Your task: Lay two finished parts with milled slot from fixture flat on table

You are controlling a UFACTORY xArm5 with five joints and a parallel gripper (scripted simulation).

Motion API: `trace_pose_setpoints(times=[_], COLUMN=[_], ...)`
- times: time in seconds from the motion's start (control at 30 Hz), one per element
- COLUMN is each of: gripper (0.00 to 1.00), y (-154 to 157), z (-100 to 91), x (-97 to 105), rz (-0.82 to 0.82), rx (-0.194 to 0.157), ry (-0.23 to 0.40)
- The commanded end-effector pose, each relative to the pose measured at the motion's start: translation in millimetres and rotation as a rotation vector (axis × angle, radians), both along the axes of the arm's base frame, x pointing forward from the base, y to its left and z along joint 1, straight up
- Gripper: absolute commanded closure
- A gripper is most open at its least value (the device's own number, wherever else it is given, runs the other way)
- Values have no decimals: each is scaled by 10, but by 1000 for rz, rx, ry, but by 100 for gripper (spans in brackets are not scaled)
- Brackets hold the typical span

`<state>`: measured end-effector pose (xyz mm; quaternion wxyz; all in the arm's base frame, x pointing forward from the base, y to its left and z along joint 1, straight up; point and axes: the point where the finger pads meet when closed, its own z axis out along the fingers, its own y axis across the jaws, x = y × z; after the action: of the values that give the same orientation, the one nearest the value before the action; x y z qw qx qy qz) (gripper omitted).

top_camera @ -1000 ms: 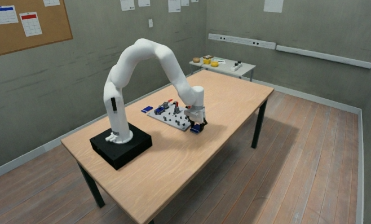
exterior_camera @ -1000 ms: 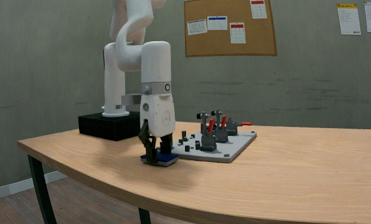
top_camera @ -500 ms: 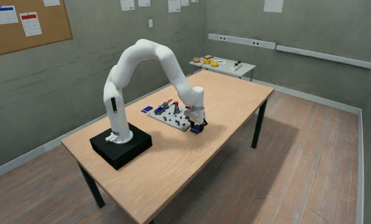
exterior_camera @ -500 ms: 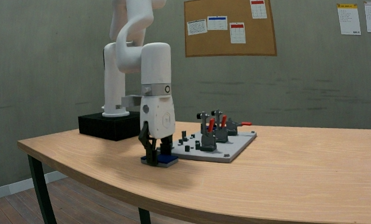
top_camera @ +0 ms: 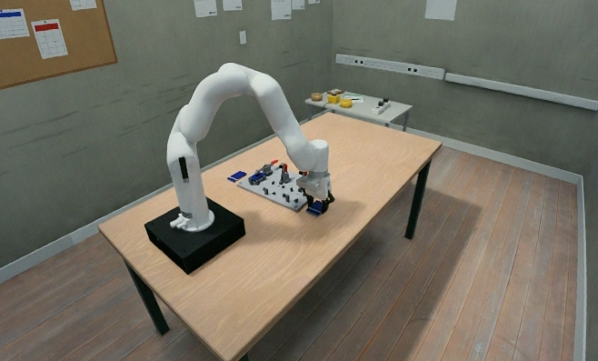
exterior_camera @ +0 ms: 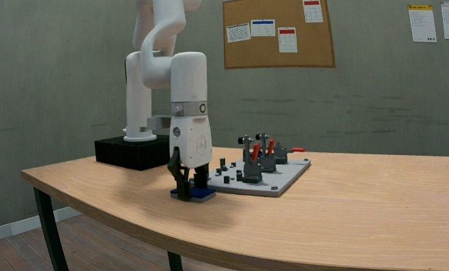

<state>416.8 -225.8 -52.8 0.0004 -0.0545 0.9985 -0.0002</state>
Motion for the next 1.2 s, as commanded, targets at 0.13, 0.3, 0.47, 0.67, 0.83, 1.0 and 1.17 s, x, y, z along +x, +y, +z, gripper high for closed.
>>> trace_pose_setpoints(times=[0.13,0.3,0.47,0.67,0.83,1.0,1.17], gripper=[5,5,5,5,5,5,5], y=[-8,-7,-7,-7,-7,-8,-8], z=[14,13,13,13,13,14,14], x=[14,14,13,14,14,14,14], rz=[0,0,0,0,0,0,0], rx=[-2,-2,-2,-2,-2,-2,-2], ry=[-4,-3,-3,-3,-3,-4,-4])
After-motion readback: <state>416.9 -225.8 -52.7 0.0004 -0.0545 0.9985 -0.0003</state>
